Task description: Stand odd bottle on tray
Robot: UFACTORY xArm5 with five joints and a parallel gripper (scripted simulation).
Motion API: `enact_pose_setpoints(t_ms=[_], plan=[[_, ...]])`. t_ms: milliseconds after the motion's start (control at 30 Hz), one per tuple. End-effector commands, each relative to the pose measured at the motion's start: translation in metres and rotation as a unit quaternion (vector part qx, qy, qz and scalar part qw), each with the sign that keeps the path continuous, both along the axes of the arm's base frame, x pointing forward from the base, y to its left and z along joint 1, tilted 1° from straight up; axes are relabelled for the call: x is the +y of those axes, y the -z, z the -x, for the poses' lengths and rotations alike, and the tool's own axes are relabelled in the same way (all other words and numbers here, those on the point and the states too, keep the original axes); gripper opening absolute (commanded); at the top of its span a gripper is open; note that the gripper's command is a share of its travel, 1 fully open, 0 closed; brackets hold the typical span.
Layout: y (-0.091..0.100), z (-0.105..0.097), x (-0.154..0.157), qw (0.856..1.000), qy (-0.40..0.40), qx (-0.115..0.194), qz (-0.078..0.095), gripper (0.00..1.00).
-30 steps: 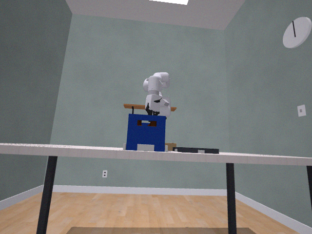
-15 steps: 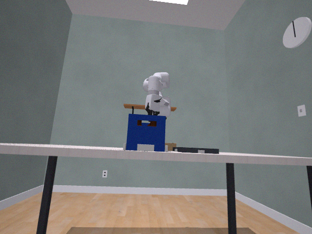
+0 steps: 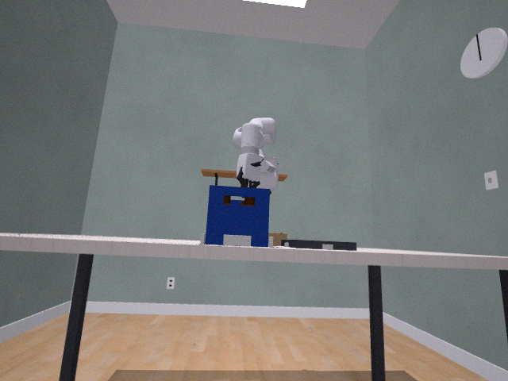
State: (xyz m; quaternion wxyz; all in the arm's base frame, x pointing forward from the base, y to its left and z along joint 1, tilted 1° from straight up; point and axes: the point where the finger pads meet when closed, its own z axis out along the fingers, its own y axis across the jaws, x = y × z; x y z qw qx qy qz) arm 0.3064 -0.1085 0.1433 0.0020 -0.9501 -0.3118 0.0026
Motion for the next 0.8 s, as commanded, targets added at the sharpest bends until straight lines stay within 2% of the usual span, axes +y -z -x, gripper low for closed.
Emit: enact_pose_setpoints(t_ms=[0,767], plan=[[-0.003,-0.001,0.000,1.000,0.000,-0.002,0.001,0.00],[-0.022,-0.001,0.000,1.000,0.000,-0.002,0.001,0.00]])
